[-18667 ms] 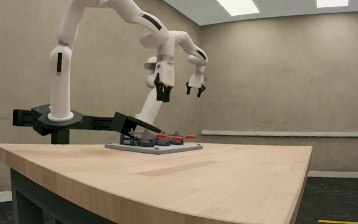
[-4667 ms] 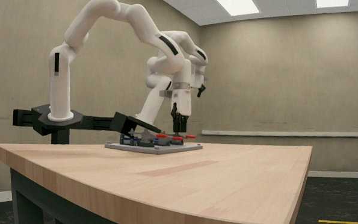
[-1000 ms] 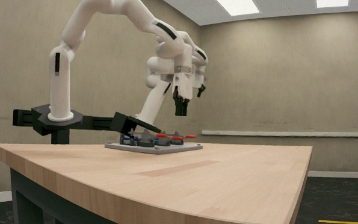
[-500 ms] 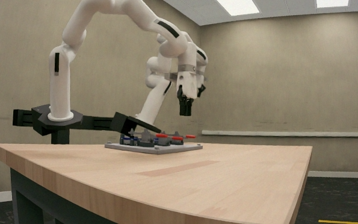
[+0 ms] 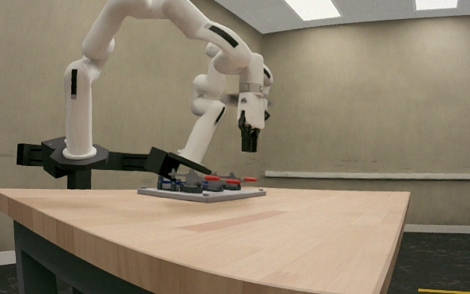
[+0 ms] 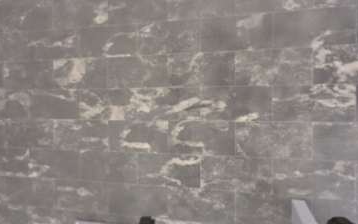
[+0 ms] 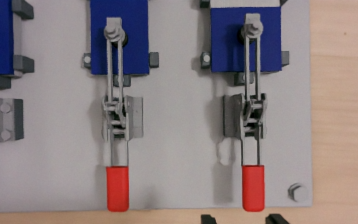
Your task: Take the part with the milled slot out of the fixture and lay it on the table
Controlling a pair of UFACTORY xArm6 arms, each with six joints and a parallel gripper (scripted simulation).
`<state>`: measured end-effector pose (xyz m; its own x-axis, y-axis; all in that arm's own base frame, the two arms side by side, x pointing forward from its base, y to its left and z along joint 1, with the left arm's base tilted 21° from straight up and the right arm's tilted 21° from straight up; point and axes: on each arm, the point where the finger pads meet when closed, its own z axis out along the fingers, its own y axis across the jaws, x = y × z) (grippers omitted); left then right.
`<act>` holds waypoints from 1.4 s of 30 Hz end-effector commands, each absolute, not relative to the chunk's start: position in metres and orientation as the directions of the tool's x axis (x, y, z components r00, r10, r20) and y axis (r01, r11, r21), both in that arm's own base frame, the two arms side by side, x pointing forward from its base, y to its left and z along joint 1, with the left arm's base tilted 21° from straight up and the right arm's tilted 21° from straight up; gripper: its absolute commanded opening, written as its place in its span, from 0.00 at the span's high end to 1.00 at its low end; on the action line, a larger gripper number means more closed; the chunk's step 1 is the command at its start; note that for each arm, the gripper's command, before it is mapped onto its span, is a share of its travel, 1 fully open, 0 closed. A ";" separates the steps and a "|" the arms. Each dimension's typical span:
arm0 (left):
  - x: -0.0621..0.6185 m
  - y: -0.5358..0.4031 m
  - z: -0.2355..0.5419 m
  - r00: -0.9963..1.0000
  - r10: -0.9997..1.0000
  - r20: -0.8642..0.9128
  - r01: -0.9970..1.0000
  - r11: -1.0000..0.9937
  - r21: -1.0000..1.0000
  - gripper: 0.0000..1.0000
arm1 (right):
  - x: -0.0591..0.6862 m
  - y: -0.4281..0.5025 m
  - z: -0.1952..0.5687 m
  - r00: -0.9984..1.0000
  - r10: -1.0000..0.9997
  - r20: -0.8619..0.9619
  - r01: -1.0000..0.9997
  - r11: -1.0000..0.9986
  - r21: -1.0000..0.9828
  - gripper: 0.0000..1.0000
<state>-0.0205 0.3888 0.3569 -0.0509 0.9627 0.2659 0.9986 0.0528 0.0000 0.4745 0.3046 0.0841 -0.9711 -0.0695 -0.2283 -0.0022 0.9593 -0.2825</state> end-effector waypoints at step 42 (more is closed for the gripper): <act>-0.021 0.389 0.358 -0.051 0.962 0.269 0.999 0.053 0.000 0.00 | 0.491 0.292 0.041 -0.969 -0.068 -0.237 -0.121 0.968 0.219 0.70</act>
